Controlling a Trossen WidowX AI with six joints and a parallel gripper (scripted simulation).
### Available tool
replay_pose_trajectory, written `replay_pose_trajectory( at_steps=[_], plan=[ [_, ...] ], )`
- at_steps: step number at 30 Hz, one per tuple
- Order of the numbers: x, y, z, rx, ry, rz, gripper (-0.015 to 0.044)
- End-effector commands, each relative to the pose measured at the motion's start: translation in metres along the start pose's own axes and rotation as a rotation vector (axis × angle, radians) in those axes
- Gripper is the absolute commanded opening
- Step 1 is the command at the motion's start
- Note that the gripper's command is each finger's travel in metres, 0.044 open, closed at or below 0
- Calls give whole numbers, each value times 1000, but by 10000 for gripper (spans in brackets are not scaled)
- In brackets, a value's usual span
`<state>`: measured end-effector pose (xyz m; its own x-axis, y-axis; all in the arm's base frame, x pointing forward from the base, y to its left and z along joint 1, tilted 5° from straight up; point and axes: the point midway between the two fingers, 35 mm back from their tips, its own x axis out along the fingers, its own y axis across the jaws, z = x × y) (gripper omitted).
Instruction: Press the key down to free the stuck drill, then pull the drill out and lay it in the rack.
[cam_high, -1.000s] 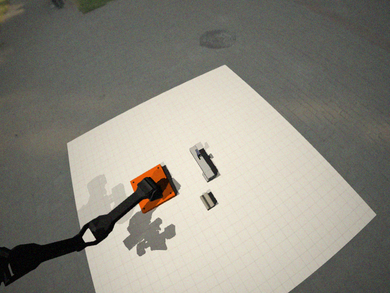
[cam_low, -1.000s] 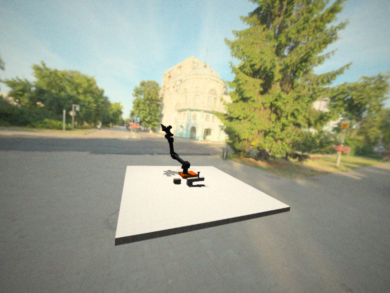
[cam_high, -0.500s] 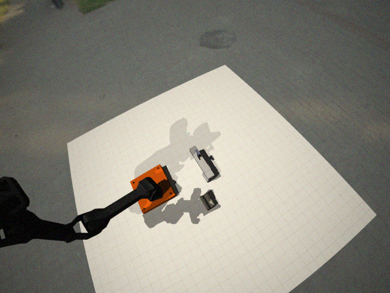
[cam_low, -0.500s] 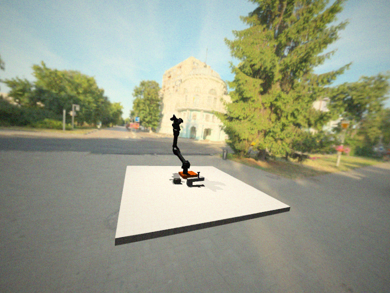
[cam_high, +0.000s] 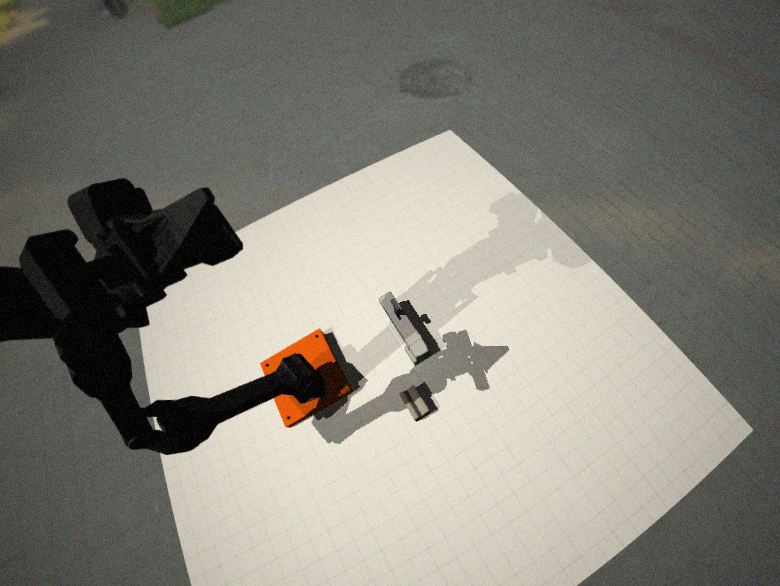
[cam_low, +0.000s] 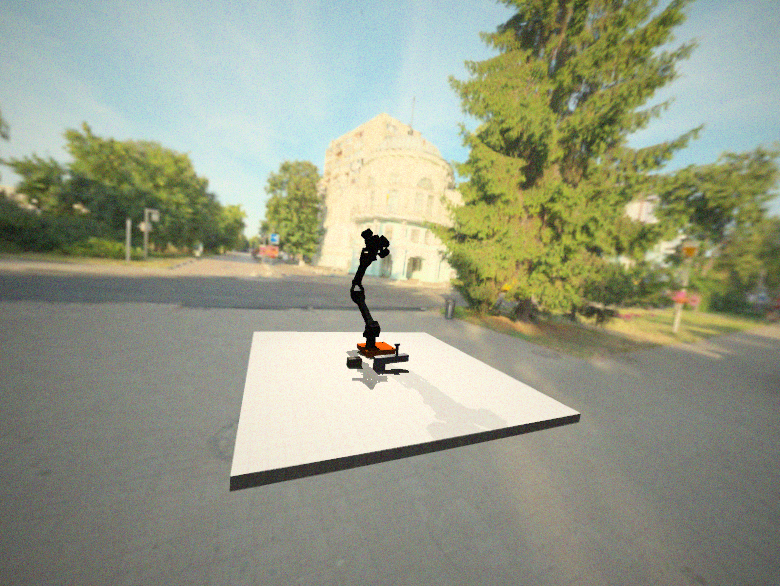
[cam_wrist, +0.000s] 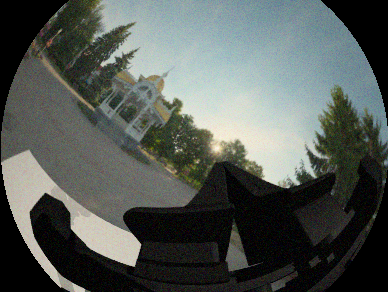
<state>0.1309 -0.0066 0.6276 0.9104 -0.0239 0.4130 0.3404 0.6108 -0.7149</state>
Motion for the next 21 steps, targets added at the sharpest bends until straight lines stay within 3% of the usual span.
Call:
replay_pose_trajectory(
  at_steps=[1,12,21],
  plan=[
    [22,45,-7,37,43,123,0],
    [66,206,-55,169,315,545,0],
    [49,337,-121,288,722,865,0]
  ],
)
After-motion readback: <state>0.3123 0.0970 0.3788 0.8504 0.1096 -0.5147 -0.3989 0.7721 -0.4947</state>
